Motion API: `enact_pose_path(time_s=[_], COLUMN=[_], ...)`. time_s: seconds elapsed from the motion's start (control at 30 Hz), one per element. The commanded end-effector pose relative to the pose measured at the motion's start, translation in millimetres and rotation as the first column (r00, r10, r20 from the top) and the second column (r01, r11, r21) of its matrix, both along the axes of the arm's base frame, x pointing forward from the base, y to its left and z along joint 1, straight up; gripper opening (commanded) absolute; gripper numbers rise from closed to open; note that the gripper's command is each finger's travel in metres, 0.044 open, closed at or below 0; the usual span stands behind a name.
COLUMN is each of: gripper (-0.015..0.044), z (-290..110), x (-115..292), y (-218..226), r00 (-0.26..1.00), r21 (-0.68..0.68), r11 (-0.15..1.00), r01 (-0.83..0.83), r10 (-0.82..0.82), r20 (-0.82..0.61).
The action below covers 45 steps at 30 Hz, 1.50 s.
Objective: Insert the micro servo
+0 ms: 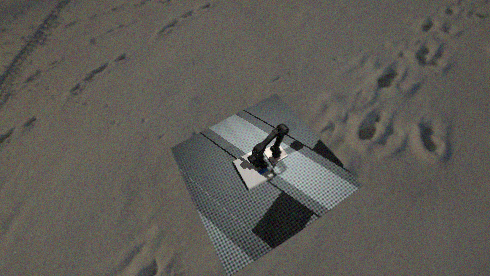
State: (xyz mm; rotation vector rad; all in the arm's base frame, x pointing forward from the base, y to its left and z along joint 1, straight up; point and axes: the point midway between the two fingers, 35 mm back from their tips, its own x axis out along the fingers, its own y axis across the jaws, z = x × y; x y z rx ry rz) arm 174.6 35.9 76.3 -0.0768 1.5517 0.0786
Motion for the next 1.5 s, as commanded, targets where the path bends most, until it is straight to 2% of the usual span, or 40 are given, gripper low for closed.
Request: enact_pose_path(time_s=[0.0, 0.07, 0.27, 0.4, 0.53, 0.73, 0.93, 1.07, 1.23, 1.47], gripper=[0.0157, 0.0187, 0.0187, 0.0187, 0.0292, 0.0440, 0.0440, 0.0440, 0.0440, 0.0440], z=[0.0, 0.0, 32.8, 35.1, 43.5, 77.7, 102.2, 107.5, 137.6, 139.5], x=[-0.1, -0.1, -3.3, -2.5, 11.2, 61.0, 106.1, 106.9, 101.5, 101.0], y=[0.0, 0.0, -0.8, -0.7, 1.2, 6.4, 10.7, 10.8, 10.6, 10.5], r00=[1.000, 1.000, 1.000, 1.000, 1.000, 1.000, 1.000, 1.000, 1.000, 1.000], r21=[0.001, 0.001, 0.001, 0.001, 0.002, -0.001, 0.002, 0.002, 0.002, 0.002], r11=[1.000, 1.000, 1.000, 1.000, 1.000, 1.000, 1.000, 1.000, 1.000, 1.000], r01=[0.002, 0.002, 0.002, 0.002, 0.002, -0.007, 0.002, 0.002, 0.002, 0.002], r10=[-0.002, -0.002, -0.002, -0.002, -0.002, 0.007, -0.002, -0.002, -0.002, -0.002], r20=[0.002, 0.002, 0.001, 0.002, 0.008, 0.014, 0.011, 0.011, 0.009, 0.009])
